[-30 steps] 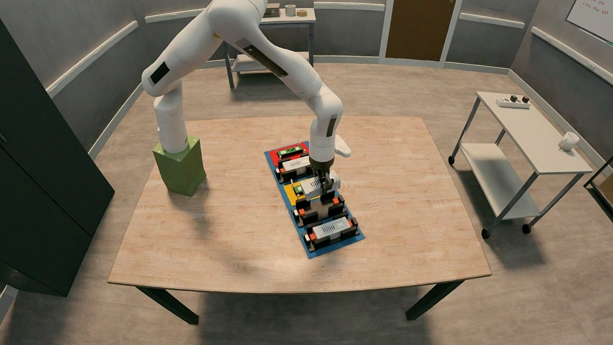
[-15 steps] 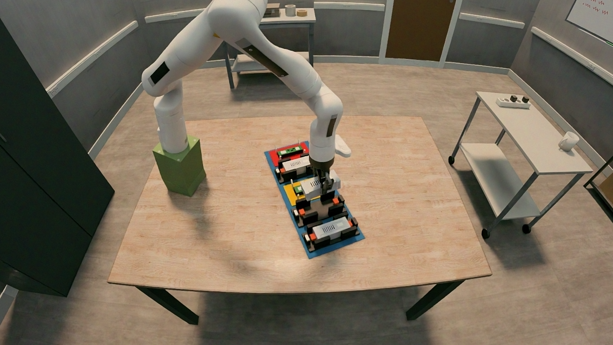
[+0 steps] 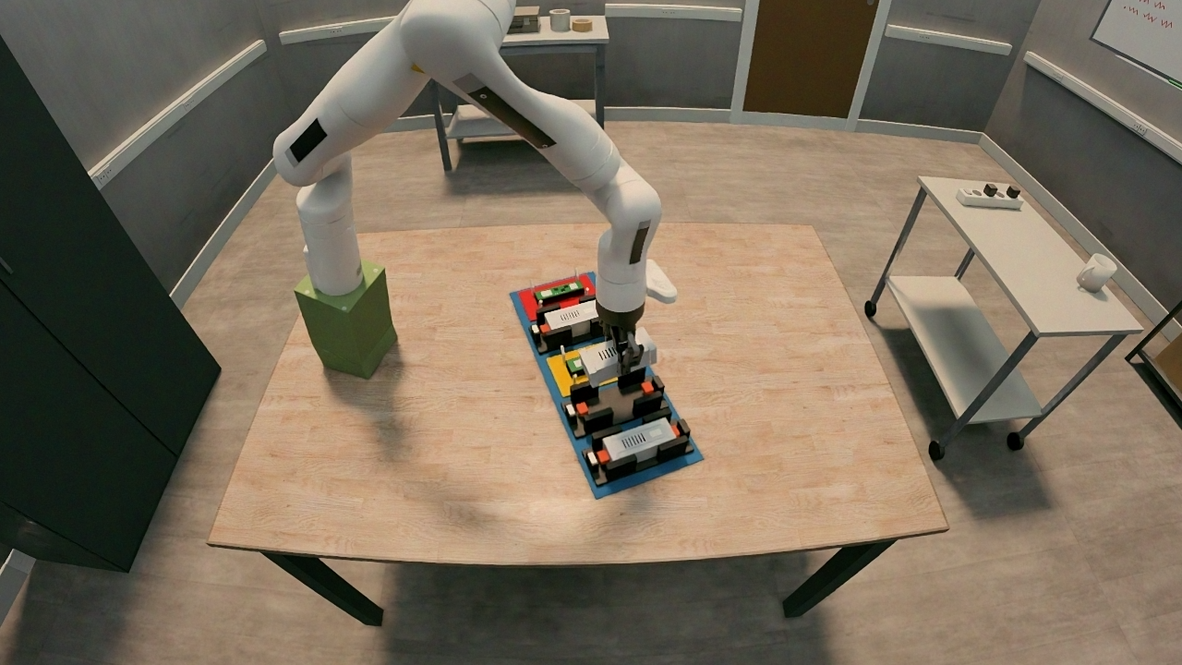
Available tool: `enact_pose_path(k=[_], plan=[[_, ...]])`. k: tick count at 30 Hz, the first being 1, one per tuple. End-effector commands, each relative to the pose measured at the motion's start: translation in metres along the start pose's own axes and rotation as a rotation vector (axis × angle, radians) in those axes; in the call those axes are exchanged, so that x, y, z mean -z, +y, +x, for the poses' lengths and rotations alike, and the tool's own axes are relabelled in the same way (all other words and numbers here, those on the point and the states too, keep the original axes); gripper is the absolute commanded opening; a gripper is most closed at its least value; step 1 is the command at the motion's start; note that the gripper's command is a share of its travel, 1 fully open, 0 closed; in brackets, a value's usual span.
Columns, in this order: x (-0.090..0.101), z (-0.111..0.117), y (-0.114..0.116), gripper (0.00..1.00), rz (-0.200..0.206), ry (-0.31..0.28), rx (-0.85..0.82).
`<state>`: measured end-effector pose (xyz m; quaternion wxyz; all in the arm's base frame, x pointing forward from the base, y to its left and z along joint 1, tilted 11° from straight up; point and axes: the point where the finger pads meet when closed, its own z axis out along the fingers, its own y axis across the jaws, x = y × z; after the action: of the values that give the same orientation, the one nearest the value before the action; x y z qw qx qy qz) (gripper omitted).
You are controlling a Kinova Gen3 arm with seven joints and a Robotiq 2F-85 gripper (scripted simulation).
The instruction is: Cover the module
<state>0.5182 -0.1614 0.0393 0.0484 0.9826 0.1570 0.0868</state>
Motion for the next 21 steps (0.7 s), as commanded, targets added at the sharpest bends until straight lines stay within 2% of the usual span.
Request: enact_pose_path(k=[1,20,21], plan=[[0.0009,0.0006,0.0004,0.0,-0.001,0.002,0.0],[0.0009,0.0006,0.0004,0.0,-0.001,0.002,0.0],[-0.0015,0.0004,-0.0051,0.0,-0.001,0.002,0.0]])
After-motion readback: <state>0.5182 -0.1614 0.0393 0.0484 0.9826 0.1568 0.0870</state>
